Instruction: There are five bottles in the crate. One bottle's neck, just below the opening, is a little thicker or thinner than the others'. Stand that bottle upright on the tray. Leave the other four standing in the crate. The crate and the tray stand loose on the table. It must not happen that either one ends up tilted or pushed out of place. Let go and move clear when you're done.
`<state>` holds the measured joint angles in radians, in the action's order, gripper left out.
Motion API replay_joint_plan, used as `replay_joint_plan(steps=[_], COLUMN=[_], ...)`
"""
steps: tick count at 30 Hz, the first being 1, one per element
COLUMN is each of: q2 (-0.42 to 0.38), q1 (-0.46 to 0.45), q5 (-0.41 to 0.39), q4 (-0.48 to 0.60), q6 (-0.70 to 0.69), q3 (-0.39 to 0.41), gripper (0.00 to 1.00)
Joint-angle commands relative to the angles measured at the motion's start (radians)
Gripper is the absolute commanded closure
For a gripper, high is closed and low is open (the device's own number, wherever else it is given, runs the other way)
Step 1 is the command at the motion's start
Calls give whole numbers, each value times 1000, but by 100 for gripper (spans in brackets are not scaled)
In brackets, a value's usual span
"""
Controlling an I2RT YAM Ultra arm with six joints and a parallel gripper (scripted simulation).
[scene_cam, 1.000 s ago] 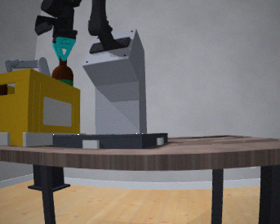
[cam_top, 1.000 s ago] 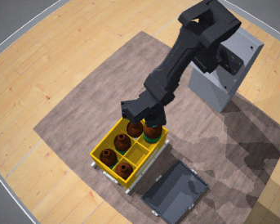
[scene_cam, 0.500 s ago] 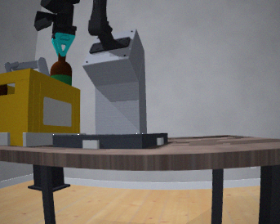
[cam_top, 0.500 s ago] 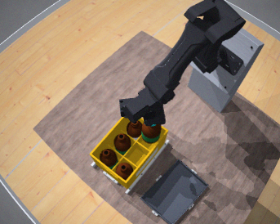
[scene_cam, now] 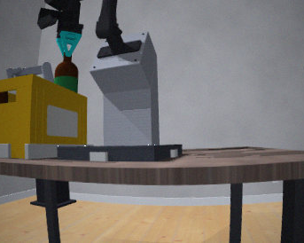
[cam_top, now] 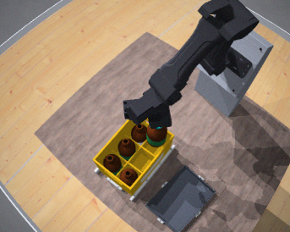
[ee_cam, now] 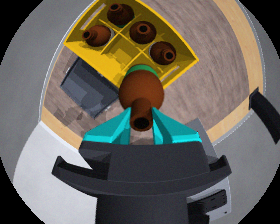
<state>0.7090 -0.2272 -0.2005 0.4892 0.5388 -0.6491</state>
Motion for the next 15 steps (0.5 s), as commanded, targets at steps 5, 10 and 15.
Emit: replay_joint_plan(steps=[5,10,15], q2=[-47,-56,-60], q1=[-22,-27,-29], q5=[-11,-15,-17], q4=[52,66,73], q6=[-13,-16,-17], q3=[-42,-47,-50], gripper=[100,100,100])
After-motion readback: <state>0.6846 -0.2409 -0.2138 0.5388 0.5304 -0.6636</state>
